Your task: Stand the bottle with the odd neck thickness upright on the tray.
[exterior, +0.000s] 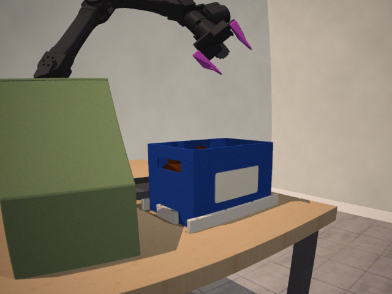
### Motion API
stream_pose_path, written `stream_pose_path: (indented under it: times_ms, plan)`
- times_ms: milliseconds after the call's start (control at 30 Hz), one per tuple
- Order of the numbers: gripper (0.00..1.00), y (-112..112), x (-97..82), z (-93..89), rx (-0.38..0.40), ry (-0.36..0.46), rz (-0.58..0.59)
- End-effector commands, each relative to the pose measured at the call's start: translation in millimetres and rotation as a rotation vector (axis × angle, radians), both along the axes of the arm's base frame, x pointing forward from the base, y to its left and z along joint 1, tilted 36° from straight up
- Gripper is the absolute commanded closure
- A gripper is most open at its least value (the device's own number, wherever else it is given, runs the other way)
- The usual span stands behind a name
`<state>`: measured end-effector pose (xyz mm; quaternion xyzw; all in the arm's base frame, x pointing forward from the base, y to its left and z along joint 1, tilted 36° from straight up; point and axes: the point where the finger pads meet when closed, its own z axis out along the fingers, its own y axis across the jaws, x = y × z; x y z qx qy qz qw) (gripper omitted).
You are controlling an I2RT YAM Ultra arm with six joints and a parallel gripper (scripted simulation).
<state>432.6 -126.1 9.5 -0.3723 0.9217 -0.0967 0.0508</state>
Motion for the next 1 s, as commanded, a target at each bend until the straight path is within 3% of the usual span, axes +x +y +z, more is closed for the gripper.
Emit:
stream_pose_path:
  times_ms: [0, 133, 200, 267, 533, 700, 800, 833, 967]
  plan:
    - [0.0, -4, 16.9, 26.4, -0.014, -0.136, -0.088]
    - [0.0, 5, 26.4, 56.1, -0.004, -0.249, -0.136]
    - [0.0, 5, 26.4, 56.1, -0.004, -0.249, -0.136]
    - [0.0, 12, 31.8, 78.6, 0.009, -0.332, -0.17]
    - [0.0, 27, 38.6, 122.7, 0.051, -0.491, -0.229]
    - [0.0, 41, 39.9, 162.4, 0.1, -0.63, -0.277]
    - [0.0, 42, 39.9, 164.8, 0.104, -0.638, -0.28]
    - [0.0, 48, 38.6, 185.2, 0.132, -0.708, -0.304]
    - [0.0, 58, 36.3, 207.9, 0.18, -0.785, -0.323]
